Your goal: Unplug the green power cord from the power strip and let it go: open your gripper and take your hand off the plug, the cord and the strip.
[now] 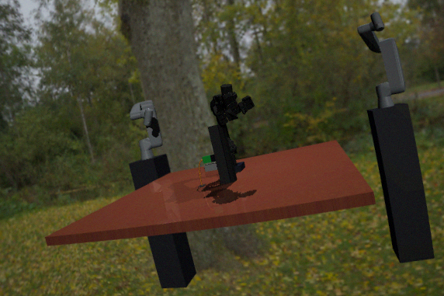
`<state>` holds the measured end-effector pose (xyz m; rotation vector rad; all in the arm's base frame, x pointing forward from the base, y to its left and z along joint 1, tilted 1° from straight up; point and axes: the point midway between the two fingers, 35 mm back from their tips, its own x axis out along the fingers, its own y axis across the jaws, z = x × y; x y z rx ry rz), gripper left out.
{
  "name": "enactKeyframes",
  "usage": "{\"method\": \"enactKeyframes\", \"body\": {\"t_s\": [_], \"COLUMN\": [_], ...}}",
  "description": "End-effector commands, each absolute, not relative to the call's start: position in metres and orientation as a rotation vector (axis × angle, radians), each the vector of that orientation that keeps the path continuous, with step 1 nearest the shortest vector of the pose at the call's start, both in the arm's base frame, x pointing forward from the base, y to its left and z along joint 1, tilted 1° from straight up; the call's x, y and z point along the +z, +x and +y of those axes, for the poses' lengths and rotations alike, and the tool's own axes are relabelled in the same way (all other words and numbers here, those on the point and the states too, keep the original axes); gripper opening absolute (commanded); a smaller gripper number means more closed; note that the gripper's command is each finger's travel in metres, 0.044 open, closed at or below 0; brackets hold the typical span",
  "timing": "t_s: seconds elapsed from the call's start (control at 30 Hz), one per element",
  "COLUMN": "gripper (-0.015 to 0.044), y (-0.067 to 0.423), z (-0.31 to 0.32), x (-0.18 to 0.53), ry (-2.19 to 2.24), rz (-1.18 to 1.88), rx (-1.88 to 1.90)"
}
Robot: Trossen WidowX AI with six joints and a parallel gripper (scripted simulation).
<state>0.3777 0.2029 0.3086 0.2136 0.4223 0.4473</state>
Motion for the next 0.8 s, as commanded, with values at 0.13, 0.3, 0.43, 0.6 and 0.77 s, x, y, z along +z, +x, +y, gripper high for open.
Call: {"method": "enactKeyframes", "body": {"t_s": [0.13,0.3,0.43,0.6,0.77], "gripper": [0.016,0.016,0.016,0.016,0.016], "y": [0.408,0.413,0.413,0.412,0.402], "z": [0.135,0.079,0.039,0.017,-0.019], "x": [0.343,0.334,0.33,0.301,0.258], "ry": [0.123,0.193,0.275,0.42,0.589], "rz": [0.298,0.398,0.403,0.527,0.691], "rx": [0.309,0.168,0.063,-0.056,-0.253]}}
